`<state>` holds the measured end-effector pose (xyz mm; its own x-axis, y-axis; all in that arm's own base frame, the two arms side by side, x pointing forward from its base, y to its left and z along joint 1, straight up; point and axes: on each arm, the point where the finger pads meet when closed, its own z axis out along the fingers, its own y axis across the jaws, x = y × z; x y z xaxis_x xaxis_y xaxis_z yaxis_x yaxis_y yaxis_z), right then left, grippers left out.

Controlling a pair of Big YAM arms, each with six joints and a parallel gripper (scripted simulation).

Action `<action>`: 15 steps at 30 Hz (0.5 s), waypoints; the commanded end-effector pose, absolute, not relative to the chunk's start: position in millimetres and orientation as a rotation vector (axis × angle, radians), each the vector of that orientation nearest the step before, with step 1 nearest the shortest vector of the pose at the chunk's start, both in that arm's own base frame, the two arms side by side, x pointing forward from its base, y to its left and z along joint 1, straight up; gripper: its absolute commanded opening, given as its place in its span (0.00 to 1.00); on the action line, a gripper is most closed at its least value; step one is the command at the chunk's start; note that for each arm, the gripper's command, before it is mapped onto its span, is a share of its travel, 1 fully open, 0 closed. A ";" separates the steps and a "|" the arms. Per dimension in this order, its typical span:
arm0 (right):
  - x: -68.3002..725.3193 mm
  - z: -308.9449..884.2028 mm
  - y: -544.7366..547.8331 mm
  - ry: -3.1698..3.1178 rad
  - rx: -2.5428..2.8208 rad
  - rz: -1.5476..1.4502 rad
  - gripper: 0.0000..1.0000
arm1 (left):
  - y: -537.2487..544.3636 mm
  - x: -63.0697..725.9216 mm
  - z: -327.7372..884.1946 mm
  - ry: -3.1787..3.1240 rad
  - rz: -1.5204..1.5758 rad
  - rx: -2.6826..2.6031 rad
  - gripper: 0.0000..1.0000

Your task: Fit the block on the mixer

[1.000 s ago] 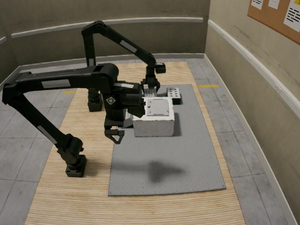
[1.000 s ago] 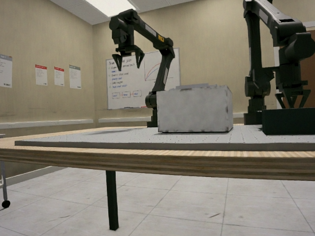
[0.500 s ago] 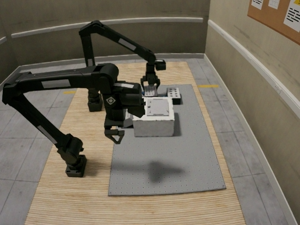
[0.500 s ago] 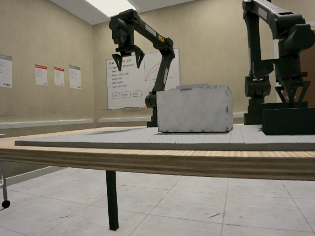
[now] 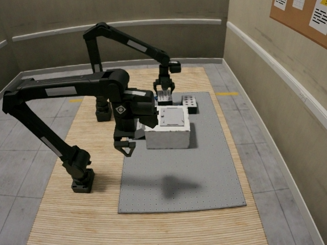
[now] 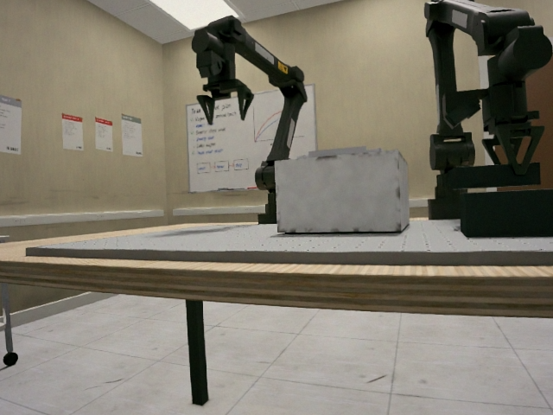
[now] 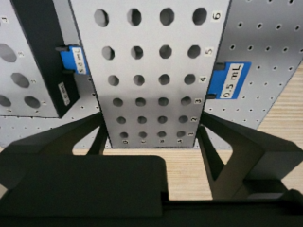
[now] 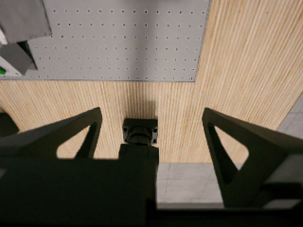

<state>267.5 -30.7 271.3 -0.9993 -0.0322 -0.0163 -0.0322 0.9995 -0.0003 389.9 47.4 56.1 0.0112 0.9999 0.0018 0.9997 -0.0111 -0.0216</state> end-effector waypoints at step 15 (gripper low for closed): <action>275.0 292.0 -35.3 3.063 -0.057 -0.017 1.00 | 52.6 429.5 116.2 -2.239 -0.115 -2.278 0.00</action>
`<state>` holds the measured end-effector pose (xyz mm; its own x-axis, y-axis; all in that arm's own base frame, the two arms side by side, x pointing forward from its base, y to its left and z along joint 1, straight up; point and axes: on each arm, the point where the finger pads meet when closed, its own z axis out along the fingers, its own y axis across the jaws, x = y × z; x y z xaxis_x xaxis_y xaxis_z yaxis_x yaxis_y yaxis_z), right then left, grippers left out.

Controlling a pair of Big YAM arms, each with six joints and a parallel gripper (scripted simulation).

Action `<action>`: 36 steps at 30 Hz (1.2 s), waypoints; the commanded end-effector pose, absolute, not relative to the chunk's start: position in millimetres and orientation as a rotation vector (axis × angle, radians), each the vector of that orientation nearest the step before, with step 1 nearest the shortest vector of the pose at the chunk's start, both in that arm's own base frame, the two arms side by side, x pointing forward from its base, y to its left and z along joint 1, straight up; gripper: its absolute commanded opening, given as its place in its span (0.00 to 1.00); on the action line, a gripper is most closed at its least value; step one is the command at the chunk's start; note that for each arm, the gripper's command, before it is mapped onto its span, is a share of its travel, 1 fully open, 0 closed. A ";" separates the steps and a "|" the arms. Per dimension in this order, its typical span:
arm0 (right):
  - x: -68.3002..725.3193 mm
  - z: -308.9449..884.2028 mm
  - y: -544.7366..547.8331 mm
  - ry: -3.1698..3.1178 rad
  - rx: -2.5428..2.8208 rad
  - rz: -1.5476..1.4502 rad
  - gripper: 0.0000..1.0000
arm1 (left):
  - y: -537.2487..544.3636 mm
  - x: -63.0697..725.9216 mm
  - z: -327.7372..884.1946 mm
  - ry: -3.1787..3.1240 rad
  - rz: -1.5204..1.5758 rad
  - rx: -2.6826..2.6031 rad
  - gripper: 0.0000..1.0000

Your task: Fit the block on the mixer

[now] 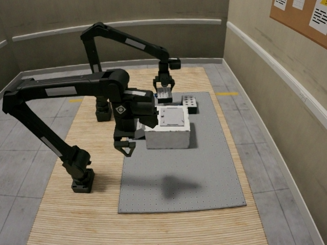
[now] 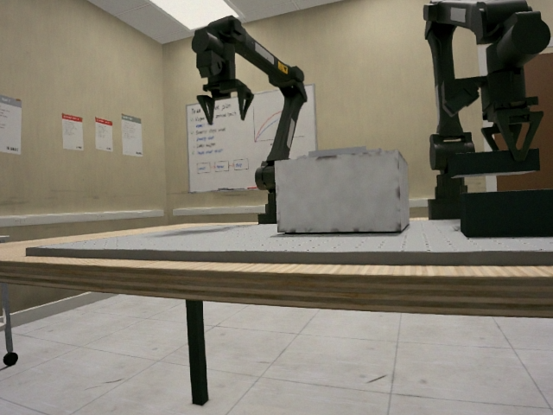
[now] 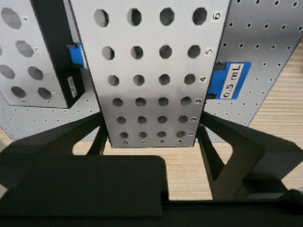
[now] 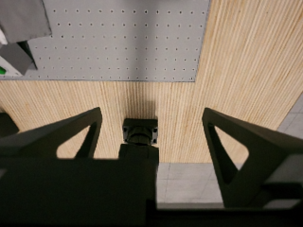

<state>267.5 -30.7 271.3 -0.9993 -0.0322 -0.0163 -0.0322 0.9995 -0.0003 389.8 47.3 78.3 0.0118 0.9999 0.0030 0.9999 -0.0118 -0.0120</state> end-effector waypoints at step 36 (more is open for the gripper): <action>275.5 293.4 -35.2 3.061 -0.058 -0.017 1.00 | 9.9 429.0 164.7 -2.255 -0.118 -2.282 0.00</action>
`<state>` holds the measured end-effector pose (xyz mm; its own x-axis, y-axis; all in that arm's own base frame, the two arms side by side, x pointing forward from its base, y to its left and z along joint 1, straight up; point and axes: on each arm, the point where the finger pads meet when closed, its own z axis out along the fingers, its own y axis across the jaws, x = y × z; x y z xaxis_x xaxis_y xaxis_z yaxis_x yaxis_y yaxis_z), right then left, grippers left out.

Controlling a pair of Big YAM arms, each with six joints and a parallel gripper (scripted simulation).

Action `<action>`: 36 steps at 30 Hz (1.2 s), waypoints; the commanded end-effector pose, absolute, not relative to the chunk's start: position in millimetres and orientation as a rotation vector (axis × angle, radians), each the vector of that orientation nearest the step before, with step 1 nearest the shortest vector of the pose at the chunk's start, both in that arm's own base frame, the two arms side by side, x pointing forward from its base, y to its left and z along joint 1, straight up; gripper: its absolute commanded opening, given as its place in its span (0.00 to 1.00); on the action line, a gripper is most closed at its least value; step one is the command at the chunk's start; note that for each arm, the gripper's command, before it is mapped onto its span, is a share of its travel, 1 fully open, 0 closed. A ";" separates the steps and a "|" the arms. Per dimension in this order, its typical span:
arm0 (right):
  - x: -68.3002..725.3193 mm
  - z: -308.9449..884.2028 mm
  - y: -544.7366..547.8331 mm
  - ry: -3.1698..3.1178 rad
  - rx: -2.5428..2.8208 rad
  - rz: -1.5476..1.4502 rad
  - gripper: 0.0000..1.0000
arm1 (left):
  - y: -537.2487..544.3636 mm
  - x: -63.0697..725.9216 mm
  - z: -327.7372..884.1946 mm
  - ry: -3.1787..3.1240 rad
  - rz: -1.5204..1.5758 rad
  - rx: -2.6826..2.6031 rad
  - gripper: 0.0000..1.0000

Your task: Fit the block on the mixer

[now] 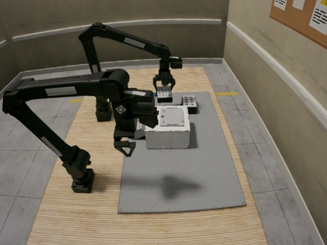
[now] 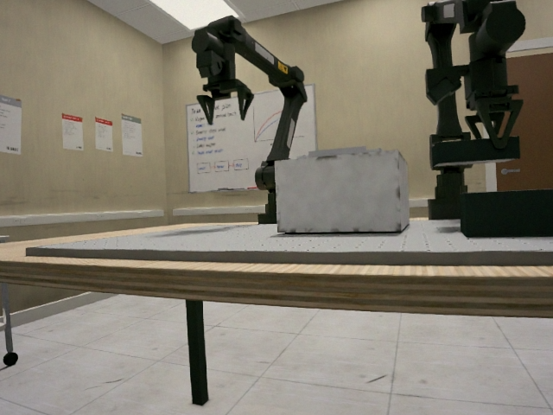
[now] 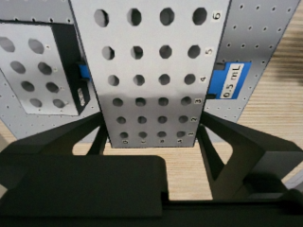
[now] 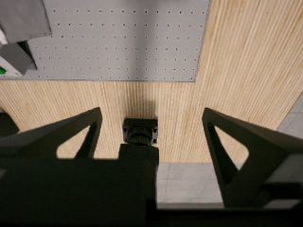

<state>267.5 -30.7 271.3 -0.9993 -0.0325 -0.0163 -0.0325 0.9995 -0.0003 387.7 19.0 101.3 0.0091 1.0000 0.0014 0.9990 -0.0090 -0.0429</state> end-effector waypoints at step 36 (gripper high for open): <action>276.0 294.9 -35.1 3.059 -0.059 -0.017 1.00 | -26.3 428.6 201.7 -2.257 -0.095 -2.274 0.00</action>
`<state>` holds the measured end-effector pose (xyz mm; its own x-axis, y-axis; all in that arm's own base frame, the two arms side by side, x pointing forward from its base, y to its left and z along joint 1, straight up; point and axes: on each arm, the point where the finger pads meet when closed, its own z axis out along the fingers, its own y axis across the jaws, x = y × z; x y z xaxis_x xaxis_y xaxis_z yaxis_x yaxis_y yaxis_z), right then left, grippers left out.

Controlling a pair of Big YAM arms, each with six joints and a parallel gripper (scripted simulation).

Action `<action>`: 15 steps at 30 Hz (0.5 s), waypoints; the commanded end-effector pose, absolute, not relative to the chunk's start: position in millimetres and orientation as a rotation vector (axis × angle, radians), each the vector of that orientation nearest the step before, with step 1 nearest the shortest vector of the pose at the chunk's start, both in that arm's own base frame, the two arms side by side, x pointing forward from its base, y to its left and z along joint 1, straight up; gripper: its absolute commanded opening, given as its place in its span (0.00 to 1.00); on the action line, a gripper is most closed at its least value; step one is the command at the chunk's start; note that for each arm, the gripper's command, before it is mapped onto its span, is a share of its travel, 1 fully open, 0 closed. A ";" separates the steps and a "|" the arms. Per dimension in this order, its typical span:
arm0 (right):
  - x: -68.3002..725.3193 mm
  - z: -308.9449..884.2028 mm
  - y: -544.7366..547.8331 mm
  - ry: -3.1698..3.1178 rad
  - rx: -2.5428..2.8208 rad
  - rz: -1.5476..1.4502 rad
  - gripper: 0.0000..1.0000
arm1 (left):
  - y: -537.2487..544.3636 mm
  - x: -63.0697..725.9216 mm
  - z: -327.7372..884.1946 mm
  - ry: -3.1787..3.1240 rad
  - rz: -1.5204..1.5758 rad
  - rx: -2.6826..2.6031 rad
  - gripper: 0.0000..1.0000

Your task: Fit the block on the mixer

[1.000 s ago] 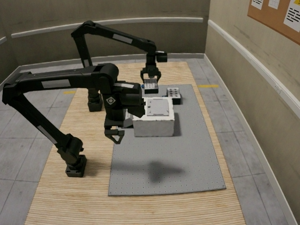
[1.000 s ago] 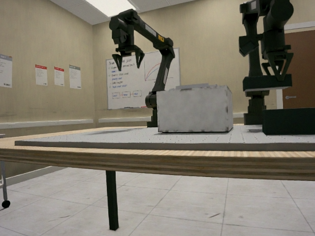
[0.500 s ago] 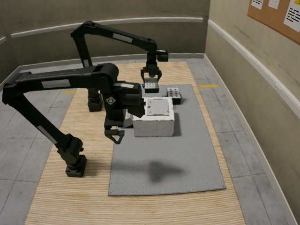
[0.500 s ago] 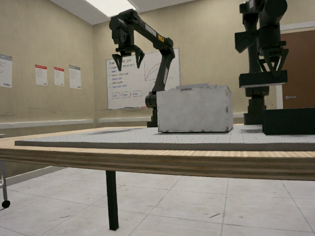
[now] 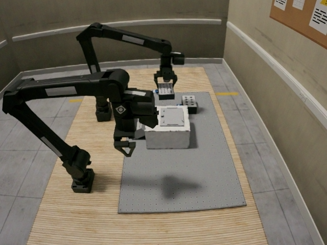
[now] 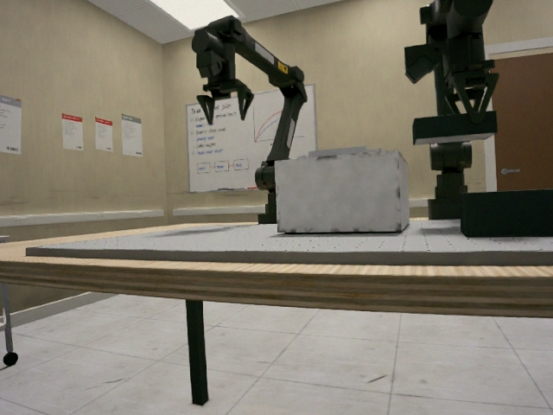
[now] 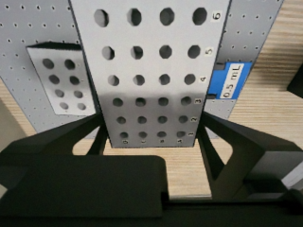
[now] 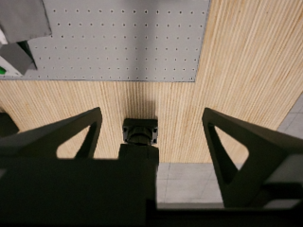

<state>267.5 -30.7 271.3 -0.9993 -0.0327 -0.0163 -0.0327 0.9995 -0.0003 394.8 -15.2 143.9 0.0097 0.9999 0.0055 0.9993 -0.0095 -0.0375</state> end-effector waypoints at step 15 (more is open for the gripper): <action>276.2 295.5 -35.1 3.059 -0.059 -0.016 1.00 | -14.8 439.1 207.7 -2.283 -0.150 -2.303 0.00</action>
<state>267.5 -30.7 271.3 -0.9993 -0.0327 -0.0163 -0.0327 0.9995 -0.0003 395.6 -16.4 148.8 0.0072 1.0000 0.0060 0.9994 -0.0070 -0.0341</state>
